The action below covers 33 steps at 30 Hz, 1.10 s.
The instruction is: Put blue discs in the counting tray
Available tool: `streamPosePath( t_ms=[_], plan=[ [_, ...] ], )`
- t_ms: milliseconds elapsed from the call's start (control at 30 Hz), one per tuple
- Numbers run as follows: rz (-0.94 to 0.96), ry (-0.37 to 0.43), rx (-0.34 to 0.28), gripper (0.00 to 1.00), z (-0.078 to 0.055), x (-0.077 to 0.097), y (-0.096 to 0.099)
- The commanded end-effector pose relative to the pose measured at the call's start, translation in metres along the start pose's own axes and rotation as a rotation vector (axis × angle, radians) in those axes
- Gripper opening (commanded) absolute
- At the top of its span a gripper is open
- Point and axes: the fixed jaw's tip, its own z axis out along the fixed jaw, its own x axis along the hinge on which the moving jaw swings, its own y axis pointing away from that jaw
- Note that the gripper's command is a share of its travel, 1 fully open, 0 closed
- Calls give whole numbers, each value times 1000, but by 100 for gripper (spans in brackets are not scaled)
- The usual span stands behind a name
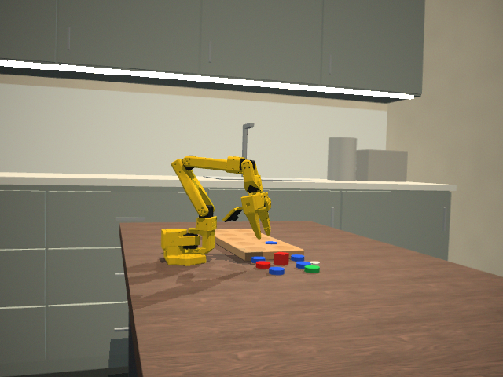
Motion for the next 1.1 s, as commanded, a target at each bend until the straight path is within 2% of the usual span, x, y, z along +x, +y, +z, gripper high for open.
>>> streamPosePath(
  t_ms=[0,633,833,900,933,967,1067],
  plan=[
    [275,-15,-45,27,-9,2,-15],
    [287,-50,-56,27,-11,0,-6],
    [666,-185,-139,27,-12,0,-3],
    [666,-185,-139,27,-12,0,-3],
    [826,-224,-182,27,-12,0,-3],
    [848,-233,-192,27,-12,0,-2],
    [745,-241,-178,27,-12,1,-1]
  ],
)
